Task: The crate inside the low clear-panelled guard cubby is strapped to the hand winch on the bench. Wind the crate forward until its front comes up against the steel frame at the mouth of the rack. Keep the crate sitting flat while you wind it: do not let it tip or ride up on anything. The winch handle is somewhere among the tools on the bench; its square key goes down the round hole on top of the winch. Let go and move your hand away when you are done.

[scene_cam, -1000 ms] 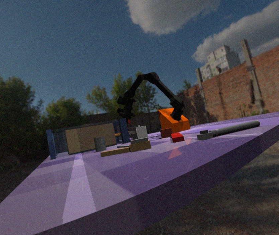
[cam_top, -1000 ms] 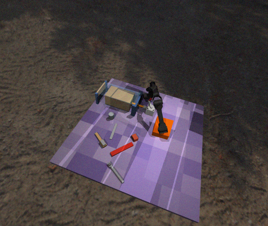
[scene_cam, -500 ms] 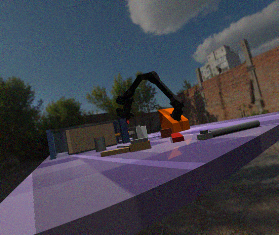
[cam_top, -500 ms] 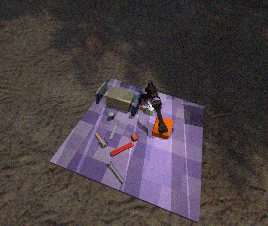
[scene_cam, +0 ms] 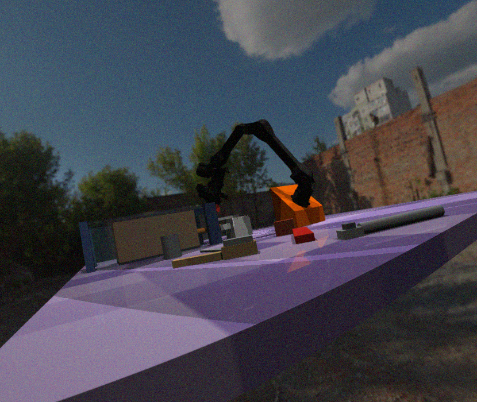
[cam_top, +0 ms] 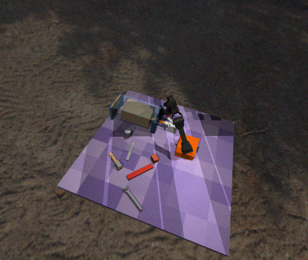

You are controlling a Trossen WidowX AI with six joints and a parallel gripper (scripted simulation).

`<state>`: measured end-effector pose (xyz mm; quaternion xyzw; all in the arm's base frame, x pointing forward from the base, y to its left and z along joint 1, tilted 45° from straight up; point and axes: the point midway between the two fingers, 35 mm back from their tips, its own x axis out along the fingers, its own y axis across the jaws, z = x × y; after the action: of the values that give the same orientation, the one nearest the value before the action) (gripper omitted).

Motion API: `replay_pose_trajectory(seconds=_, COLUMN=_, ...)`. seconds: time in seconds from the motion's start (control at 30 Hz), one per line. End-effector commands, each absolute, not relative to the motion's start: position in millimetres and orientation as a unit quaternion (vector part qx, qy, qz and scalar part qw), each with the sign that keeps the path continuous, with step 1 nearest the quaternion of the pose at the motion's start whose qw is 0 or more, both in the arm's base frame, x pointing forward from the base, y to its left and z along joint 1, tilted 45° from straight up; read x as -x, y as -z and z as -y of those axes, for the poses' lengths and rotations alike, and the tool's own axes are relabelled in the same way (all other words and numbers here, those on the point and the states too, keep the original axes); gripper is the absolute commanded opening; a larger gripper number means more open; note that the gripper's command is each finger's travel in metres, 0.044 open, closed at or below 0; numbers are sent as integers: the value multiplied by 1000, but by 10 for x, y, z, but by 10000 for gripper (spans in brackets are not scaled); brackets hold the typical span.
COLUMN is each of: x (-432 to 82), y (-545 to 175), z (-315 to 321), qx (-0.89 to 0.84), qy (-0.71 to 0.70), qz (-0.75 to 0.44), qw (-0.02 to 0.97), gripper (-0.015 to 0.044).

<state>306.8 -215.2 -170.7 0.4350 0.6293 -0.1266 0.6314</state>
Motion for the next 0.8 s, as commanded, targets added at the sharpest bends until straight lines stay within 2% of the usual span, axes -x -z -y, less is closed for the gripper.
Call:
replay_pose_trajectory(seconds=0.0, x=-3110, y=1623, z=2002, qx=-445, qy=114, qz=-630, qw=626, gripper=0)
replay_pose_trajectory(seconds=0.77, x=-3130, y=1391, z=1737, qx=-446, qy=114, qz=-631, qw=625, gripper=0)
